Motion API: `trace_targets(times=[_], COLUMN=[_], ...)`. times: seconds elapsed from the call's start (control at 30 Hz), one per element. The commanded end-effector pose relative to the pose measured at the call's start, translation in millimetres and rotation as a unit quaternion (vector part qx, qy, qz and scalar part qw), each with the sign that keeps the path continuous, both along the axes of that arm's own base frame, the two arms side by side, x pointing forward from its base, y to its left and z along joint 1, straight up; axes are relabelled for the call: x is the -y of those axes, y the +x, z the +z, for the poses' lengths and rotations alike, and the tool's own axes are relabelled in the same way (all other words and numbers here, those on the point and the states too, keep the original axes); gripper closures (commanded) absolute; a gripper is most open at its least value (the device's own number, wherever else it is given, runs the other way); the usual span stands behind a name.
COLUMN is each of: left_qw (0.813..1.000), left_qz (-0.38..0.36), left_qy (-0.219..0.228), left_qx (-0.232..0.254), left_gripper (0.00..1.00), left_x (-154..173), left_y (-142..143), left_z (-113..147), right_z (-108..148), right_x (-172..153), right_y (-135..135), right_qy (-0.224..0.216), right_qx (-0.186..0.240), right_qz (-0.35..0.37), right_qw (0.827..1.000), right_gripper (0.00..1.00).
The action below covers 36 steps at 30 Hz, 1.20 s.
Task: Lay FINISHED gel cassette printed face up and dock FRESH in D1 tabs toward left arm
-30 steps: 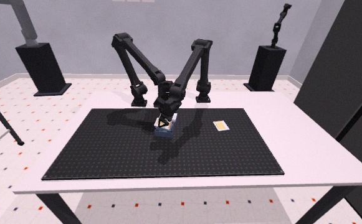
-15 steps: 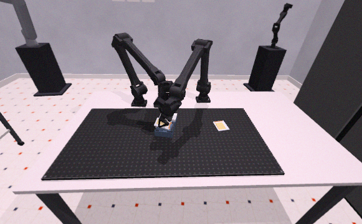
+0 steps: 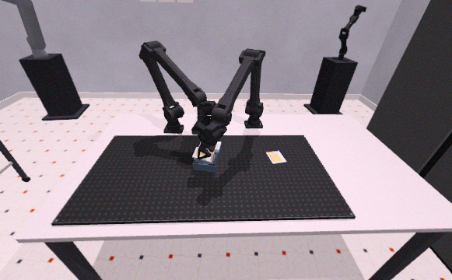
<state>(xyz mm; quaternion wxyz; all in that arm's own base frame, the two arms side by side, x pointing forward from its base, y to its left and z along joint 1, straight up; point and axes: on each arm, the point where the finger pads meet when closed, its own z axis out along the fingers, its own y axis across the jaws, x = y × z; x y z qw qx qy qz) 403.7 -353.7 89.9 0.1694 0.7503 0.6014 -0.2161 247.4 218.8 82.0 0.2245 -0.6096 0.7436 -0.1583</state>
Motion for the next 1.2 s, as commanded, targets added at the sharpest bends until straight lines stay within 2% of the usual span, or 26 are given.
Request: trace_targets(times=[0.0,1.17], left_qw=[1.000,1.000], left_qz=[-0.001,-0.001], left_qy=[-0.008,-0.010], left_qx=[0.013,0.016], left_gripper=[1.00,1.00], left_x=[8.4,9.3], left_y=[5.0,6.6], left_z=[7.7,10.2], right_z=[-66.3,-66.3], right_x=[35.6,35.6], right_y=[-30.0,-30.0], right_qy=[-0.064,-0.064], right_qx=[-0.066,-0.066], right_qz=[0.004,0.004], right_qw=[0.996,0.996], right_gripper=[1.00,1.00])
